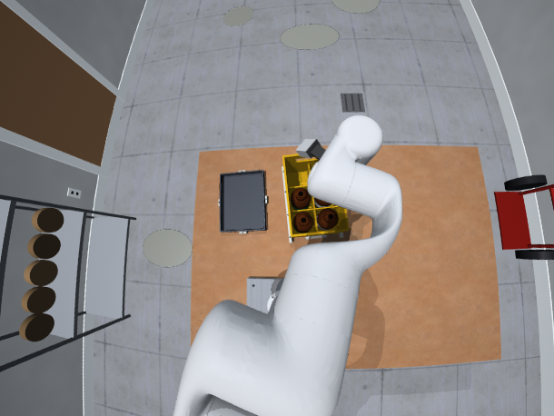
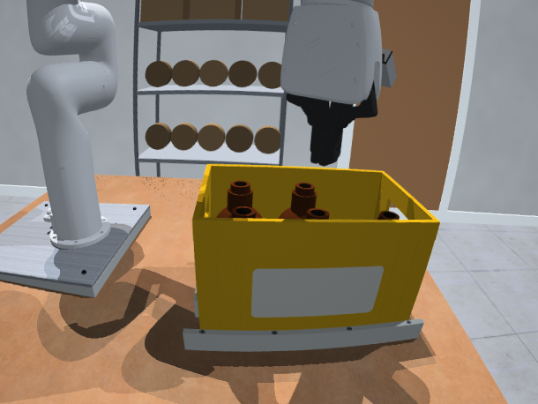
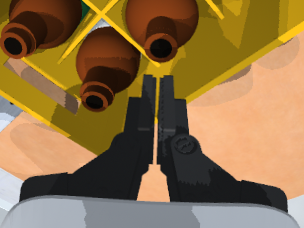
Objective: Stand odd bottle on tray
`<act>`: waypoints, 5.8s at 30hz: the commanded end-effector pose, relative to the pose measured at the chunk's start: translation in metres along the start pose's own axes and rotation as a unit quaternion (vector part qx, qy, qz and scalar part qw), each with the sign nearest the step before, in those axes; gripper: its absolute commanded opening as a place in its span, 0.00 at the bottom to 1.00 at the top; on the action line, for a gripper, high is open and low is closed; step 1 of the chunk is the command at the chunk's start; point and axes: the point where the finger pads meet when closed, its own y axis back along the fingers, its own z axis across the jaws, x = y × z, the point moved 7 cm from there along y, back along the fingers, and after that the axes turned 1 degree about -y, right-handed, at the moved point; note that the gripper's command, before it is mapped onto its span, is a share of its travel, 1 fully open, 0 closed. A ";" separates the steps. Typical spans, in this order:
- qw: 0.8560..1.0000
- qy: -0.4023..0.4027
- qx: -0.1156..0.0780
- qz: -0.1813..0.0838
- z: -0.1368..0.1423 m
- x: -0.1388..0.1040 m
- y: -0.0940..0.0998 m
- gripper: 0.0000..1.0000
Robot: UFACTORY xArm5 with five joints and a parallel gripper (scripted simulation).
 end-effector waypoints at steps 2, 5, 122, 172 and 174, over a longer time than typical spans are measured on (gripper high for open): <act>1.000 0.000 -0.002 0.000 -0.012 0.014 0.002 0.00; 1.000 0.000 -0.002 -0.001 -0.039 0.040 0.001 0.00; 1.000 0.000 -0.002 -0.003 -0.062 0.060 -0.043 0.65; 1.000 0.000 -0.002 -0.003 -0.062 0.060 -0.043 0.65; 1.000 0.000 -0.002 -0.003 -0.062 0.060 -0.043 0.65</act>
